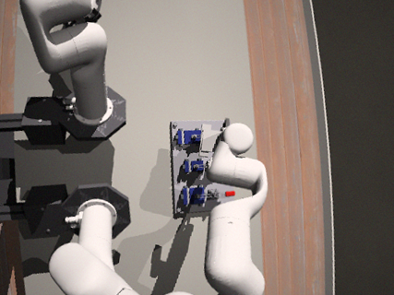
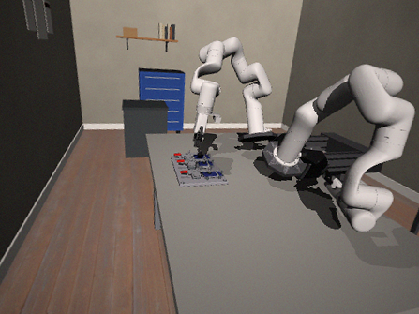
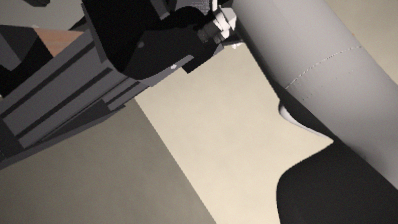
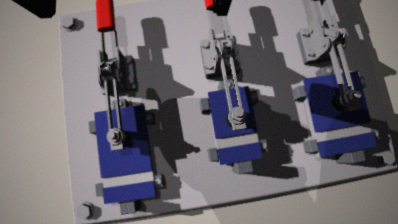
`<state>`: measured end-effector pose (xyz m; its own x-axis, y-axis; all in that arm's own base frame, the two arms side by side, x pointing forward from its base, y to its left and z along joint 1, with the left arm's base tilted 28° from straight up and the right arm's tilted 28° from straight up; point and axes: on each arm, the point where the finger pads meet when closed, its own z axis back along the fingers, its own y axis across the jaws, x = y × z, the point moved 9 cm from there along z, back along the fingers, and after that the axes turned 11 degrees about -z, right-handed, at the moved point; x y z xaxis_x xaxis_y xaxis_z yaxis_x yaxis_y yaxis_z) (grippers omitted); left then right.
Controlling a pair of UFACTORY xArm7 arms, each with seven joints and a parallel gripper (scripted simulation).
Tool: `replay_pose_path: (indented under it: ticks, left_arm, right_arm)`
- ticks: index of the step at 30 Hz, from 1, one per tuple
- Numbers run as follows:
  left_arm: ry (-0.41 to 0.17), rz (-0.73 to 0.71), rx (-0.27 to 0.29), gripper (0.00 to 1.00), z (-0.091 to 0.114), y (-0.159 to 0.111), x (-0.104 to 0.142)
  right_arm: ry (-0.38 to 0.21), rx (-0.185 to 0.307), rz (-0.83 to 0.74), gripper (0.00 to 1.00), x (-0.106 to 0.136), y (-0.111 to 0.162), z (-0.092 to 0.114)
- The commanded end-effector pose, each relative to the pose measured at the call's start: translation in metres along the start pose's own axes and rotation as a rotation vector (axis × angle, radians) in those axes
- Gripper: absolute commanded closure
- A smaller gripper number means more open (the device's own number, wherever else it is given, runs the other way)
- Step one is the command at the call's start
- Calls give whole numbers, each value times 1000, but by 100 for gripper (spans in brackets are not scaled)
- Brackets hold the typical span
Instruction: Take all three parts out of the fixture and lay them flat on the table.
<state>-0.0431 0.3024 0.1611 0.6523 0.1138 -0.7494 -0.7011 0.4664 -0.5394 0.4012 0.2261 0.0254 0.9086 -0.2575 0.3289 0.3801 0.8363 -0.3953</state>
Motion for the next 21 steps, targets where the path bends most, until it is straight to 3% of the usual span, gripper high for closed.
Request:
replay_pose_path:
  ticks: [1, 21]
  left_arm:
    - [-1, 1, 1, 0, 1, 0, 0]
    - [-1, 1, 1, 0, 1, 0, 0]
  right_arm:
    - [-2, 5, 0, 0, 1, 1, 2]
    - [-2, 4, -8, 0, 1, 1, 2]
